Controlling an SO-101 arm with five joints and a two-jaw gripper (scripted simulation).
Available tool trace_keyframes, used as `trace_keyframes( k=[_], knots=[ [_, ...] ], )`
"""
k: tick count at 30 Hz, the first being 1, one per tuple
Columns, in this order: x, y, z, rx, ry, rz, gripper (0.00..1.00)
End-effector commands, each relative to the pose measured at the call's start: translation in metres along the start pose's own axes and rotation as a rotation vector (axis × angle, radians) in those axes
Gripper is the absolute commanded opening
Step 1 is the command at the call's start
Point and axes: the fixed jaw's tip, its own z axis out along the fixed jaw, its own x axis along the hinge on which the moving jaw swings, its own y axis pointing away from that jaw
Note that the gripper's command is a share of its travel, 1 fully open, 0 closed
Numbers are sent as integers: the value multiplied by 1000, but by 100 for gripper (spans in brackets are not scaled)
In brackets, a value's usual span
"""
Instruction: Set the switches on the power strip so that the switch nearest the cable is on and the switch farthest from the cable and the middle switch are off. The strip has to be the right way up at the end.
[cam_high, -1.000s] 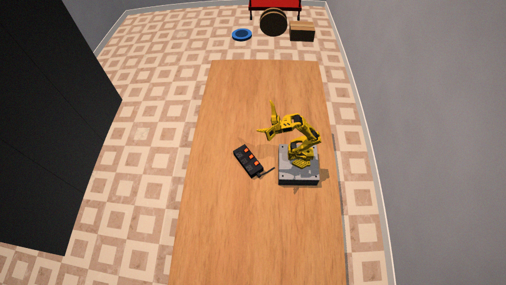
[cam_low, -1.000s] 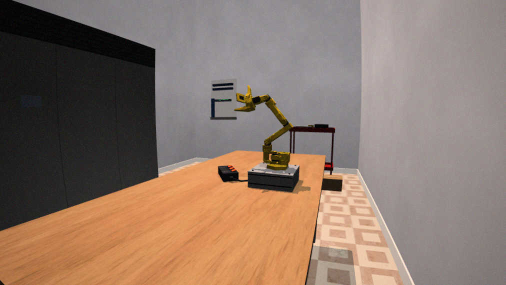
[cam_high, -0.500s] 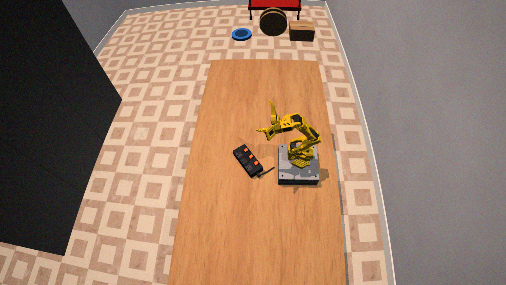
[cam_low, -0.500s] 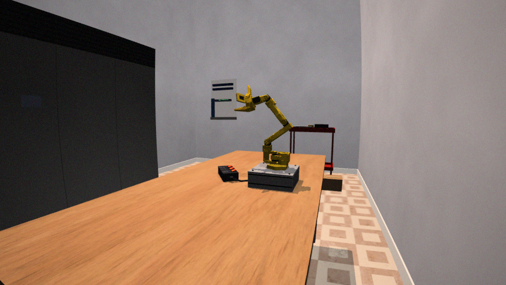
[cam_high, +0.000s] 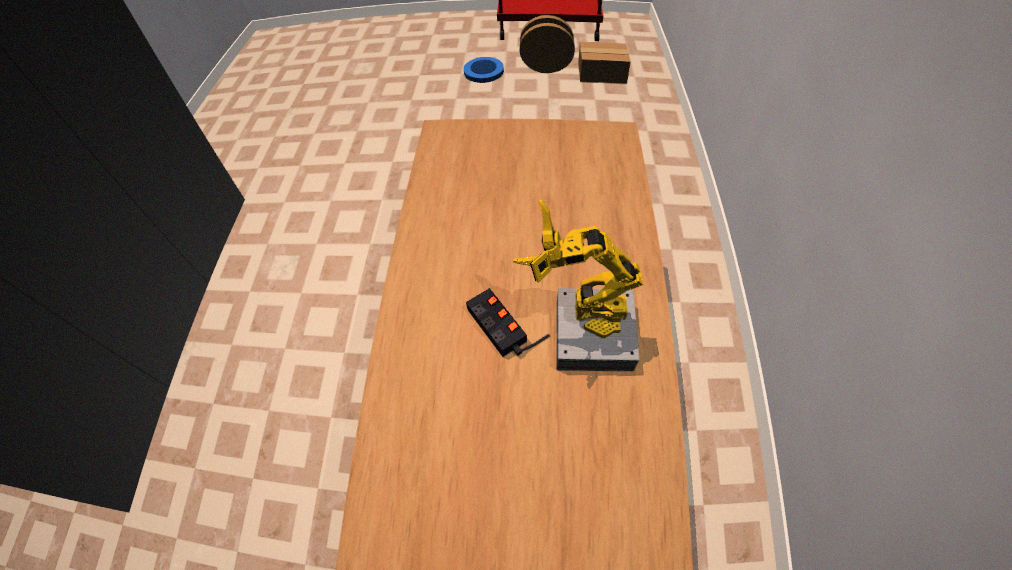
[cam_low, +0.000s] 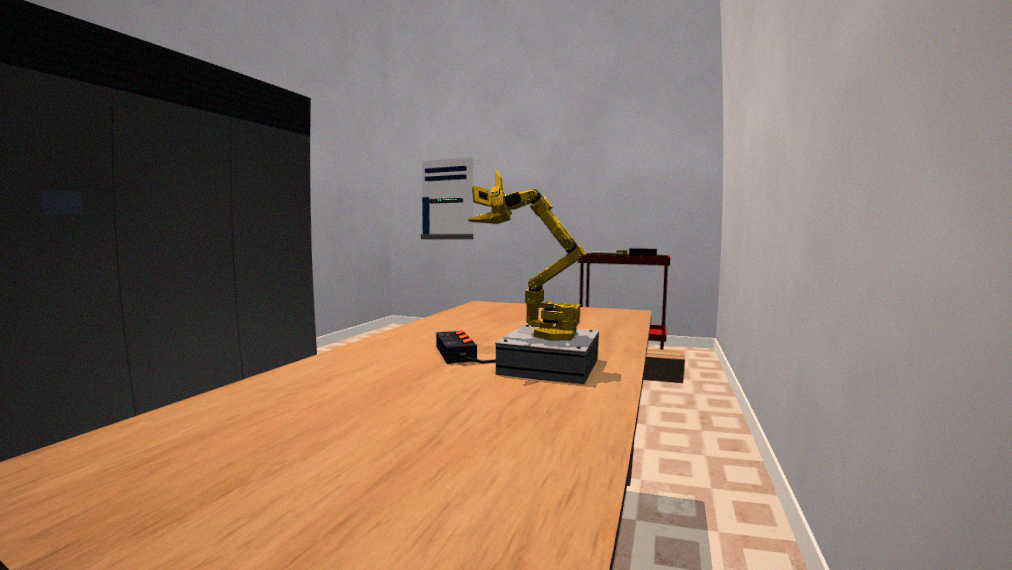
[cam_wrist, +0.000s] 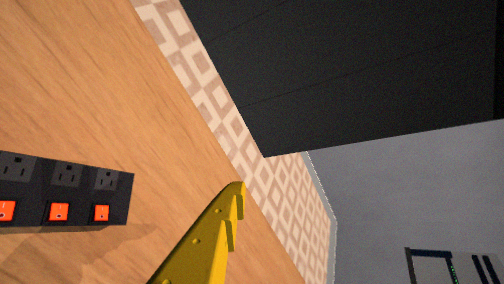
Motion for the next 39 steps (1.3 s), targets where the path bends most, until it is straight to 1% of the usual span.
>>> trace_keyframes(
  k=[1,22,23,26,29,31,33,37,39],
  knots=[
    [0,0,0,1,-1,1,100],
    [0,0,0,1,-1,1,100],
    [0,0,0,1,-1,2,0],
    [1,1,1,-12,6,13,0],
    [3,6,7,-59,31,53,0],
    [5,12,14,-111,61,99,0],
    [8,19,22,-176,105,157,0],
    [17,39,39,-323,225,296,0],
    [17,39,39,-323,225,296,0]
  ],
)
